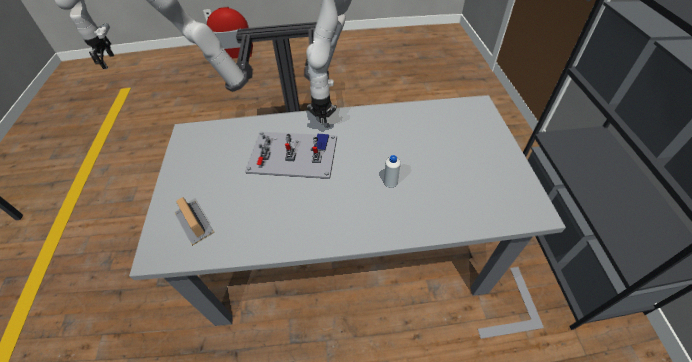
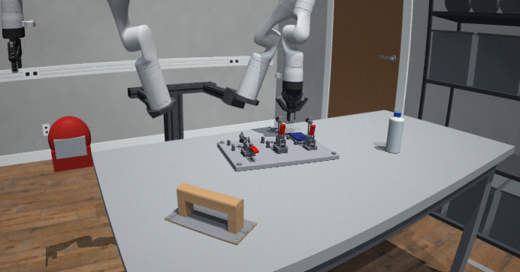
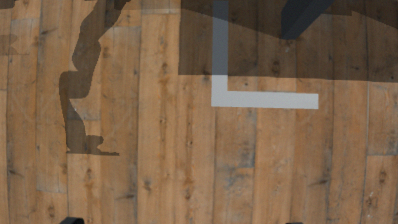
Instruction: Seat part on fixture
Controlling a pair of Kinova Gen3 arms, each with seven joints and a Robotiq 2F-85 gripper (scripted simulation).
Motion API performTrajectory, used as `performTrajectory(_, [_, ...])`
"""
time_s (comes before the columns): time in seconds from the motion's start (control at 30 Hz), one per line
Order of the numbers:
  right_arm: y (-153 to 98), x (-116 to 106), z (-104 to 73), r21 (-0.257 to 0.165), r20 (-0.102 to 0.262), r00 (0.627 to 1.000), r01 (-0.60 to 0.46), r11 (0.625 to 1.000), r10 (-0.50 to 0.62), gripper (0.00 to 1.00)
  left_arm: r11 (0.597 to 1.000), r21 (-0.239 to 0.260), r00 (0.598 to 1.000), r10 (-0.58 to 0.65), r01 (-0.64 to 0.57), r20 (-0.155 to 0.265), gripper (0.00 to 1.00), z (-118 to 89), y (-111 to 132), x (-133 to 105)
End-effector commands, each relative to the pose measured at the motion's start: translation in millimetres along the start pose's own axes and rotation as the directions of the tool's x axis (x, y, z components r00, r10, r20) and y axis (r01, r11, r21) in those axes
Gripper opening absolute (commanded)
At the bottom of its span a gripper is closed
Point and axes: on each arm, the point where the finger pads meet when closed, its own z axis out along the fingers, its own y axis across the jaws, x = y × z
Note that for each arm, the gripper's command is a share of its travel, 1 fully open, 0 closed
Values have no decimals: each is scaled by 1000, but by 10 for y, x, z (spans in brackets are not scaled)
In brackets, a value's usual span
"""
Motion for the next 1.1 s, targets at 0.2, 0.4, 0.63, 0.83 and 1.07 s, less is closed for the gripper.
performTrajectory(0.2, [-2,-4,-7,-1,2,1000,0,1000,0,1000,1000,0,1000,0,0,1,99,128,-1,-3])
performTrajectory(0.4, [-2,-4,-7,-1,2,1000,0,1000,0,1000,1000,0,1000,0,0,1,99,237,-1,-3])
performTrajectory(0.63, [-2,-4,-7,-1,2,1000,0,1000,0,1000,1000,0,1000,0,0,1,99,320,-1,-3])
performTrajectory(0.83, [-2,-4,-7,-1,2,1000,0,1000,0,1000,1000,0,1000,0,0,1,99,342,-1,-3])
performTrajectory(1.07, [-2,-4,-7,-1,2,1000,0,1000,0,1000,1000,0,1000,0,0,1,99,342,-1,-3])
